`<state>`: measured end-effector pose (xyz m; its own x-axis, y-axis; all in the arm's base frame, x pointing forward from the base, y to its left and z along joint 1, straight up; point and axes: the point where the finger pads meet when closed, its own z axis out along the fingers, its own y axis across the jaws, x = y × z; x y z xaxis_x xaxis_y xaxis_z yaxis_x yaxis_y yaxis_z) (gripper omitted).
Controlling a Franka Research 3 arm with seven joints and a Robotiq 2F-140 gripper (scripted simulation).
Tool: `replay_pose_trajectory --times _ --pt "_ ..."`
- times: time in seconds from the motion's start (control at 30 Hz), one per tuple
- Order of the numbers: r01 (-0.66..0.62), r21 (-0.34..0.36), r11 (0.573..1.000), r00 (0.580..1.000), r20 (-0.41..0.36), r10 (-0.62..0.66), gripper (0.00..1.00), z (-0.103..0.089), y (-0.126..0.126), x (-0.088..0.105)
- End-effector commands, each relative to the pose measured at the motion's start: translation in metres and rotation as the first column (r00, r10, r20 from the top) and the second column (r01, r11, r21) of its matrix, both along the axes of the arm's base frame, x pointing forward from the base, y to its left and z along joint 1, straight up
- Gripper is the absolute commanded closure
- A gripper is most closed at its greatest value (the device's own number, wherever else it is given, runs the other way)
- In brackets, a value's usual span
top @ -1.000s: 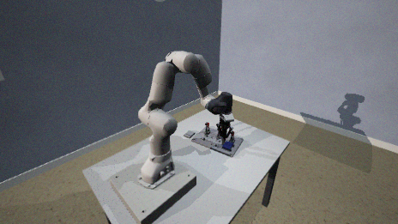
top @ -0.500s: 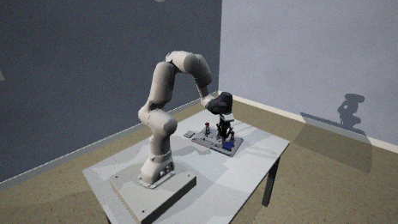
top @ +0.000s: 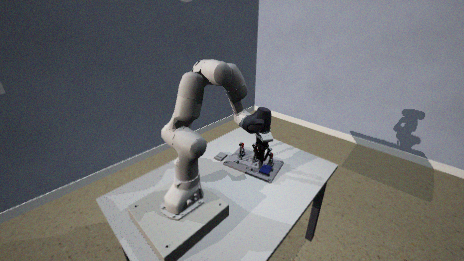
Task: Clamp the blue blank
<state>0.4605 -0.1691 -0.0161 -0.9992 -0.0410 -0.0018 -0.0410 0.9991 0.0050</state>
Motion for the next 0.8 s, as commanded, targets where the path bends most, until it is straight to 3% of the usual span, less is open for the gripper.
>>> replay_pose_trajectory --times 0.0,0.5,0.77 --pt "-0.005 0.0 1.0 1.0 -0.001 0.005 1.0 -0.001 0.001 -0.001" --pt "-0.005 0.0 1.0 1.0 -0.001 0.005 1.0 0.0 0.018 -0.001" --pt "-0.005 0.0 1.0 1.0 -0.001 0.005 1.0 0.031 0.018 -0.001"
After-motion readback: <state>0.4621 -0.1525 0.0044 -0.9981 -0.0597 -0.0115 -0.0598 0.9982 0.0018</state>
